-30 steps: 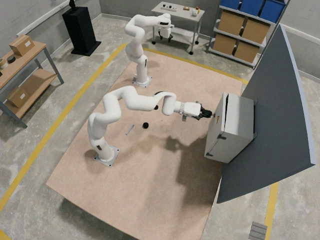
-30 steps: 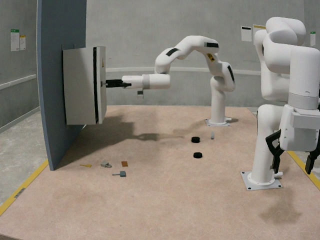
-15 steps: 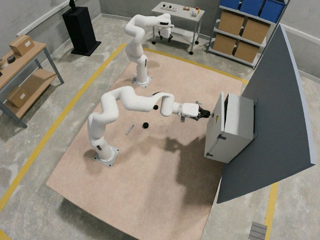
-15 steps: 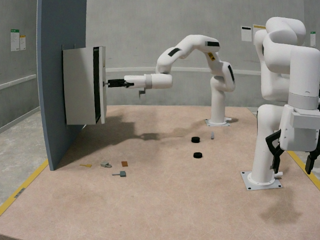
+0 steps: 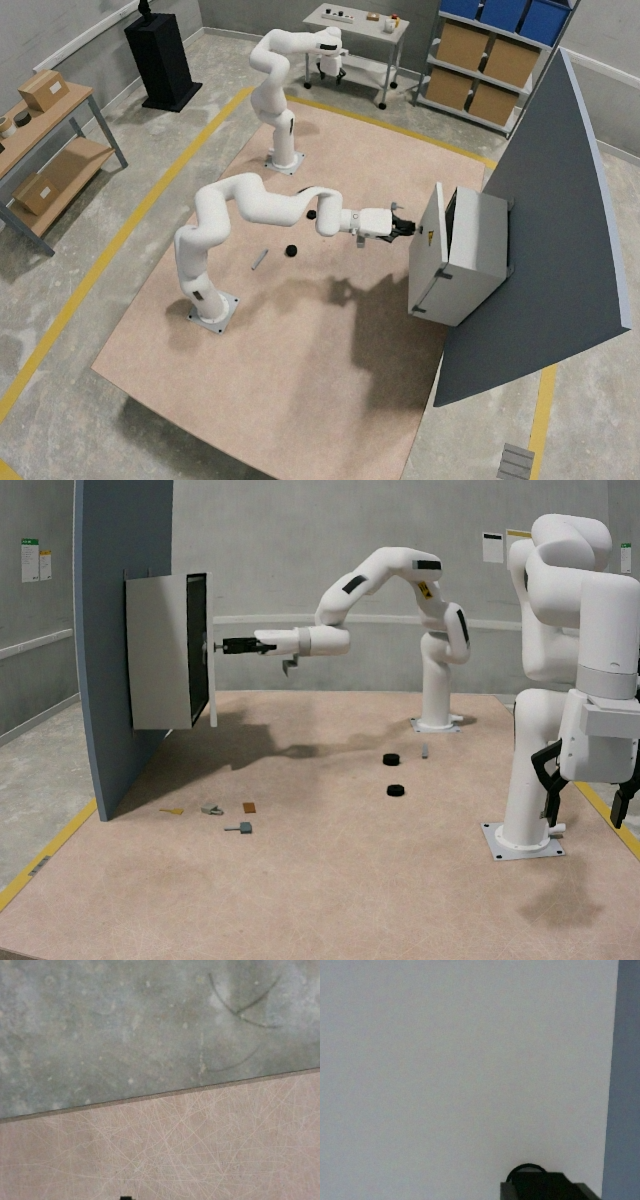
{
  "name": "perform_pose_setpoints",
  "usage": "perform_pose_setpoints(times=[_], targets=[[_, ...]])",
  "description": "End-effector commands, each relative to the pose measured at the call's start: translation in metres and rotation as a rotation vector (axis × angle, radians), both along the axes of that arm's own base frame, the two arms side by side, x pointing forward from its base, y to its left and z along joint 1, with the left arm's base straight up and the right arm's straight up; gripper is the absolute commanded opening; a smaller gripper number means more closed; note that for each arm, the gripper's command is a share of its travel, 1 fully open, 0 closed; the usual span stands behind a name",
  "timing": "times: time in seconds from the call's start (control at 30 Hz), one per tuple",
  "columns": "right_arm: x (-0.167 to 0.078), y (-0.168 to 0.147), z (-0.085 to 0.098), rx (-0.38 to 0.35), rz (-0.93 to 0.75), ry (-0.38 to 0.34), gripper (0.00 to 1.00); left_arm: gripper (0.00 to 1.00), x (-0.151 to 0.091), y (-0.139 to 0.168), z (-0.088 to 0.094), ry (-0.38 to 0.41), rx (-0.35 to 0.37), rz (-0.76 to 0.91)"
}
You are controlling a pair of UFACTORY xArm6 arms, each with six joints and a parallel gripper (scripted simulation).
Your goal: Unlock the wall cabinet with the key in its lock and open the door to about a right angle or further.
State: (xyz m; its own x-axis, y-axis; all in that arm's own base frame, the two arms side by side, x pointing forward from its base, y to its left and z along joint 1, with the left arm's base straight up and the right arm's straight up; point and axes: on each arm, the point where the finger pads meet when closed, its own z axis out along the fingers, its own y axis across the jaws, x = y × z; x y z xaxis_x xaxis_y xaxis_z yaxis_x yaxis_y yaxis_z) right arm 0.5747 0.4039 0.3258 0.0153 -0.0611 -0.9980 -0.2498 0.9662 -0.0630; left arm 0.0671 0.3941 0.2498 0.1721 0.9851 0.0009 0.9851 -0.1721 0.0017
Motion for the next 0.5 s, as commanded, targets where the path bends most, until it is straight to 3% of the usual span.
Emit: perform_pose_setpoints(times=[0.0, 0.33, 0.47], targets=[[0.0, 0.0, 0.002, 0.002, 0.001, -0.003, 0.0, 1.0, 0.0, 0.001, 0.001, -0.001, 0.003, 0.0], [-0.019, -0.013, 0.002, 0.004, 0.101, -0.002, 0.0, 1.0, 0.0, 0.001, 0.001, -0.001, 0.003, 0.0], [-0.016, -0.011, 0.002, 0.004, 0.085, -0.003, 0.0, 1.0, 0.0, 0.001, 0.001, -0.001, 0.003, 0.0]])
